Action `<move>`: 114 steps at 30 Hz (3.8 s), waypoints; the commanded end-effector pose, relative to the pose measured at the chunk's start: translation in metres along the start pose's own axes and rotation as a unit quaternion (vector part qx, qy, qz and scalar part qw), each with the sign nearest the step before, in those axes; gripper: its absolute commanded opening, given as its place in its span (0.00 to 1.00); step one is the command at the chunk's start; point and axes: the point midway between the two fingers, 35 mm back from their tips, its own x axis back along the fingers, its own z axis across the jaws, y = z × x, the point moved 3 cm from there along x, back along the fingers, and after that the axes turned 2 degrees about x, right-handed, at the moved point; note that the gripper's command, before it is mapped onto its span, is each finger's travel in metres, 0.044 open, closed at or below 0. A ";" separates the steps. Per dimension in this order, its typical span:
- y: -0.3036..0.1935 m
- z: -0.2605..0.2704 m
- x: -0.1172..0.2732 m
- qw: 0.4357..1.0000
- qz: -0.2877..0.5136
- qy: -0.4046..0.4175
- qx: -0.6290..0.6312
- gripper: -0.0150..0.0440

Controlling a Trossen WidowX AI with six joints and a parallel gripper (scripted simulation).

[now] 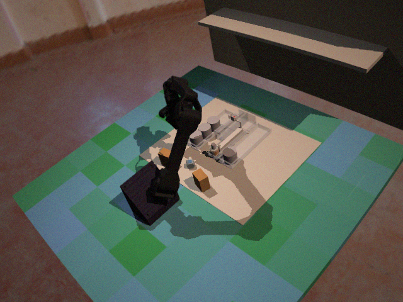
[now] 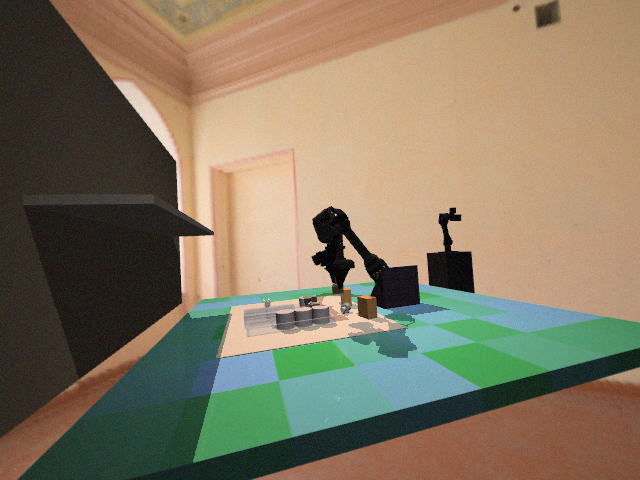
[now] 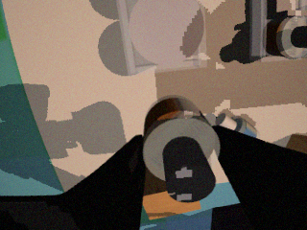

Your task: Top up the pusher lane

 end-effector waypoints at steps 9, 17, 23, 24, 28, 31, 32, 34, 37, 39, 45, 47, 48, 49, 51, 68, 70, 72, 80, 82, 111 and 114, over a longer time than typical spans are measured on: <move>0.006 -0.026 0.008 1.000 0.000 0.007 -0.008 0.25; 0.009 -0.069 -0.008 1.000 0.003 0.010 -0.009 0.25; 0.007 -0.096 -0.020 1.000 0.004 0.010 -0.011 0.25; 0.006 -0.101 -0.022 1.000 0.004 0.009 -0.011 0.25; 0.003 -0.122 -0.032 1.000 0.003 0.004 -0.005 0.25; 0.001 -0.133 -0.038 1.000 0.001 -0.001 0.000 0.25; 0.001 -0.134 -0.038 1.000 0.001 -0.001 0.001 0.25; 0.001 -0.134 -0.038 1.000 0.001 -0.001 0.001 0.25; 0.001 -0.134 -0.043 1.000 0.001 -0.001 0.001 0.25; 0.001 -0.134 -0.049 1.000 0.001 -0.001 0.001 0.25; 0.002 -0.134 -0.062 1.000 0.001 -0.001 0.000 0.25; 0.002 -0.134 -0.062 1.000 0.001 -0.001 0.000 0.25; 0.002 -0.134 -0.062 1.000 0.001 -0.001 0.000 0.25; 0.002 -0.134 -0.062 1.000 0.001 -0.001 0.000 0.25; 0.002 -0.134 -0.062 1.000 0.001 -0.001 0.000 0.25; 0.008 -0.134 -0.062 1.000 0.001 -0.001 0.000 0.25; 0.009 -0.134 -0.062 1.000 0.001 -0.001 0.000 0.25; 0.010 -0.134 -0.062 1.000 0.001 -0.001 0.000 0.25; 0.012 -0.135 -0.063 1.000 0.001 -0.001 0.000 0.25; 0.013 -0.135 -0.063 1.000 0.000 -0.001 0.000 0.25; 0.023 -0.135 -0.063 1.000 0.000 -0.001 0.000 0.25; 0.024 -0.135 -0.063 1.000 0.000 -0.001 0.000 0.25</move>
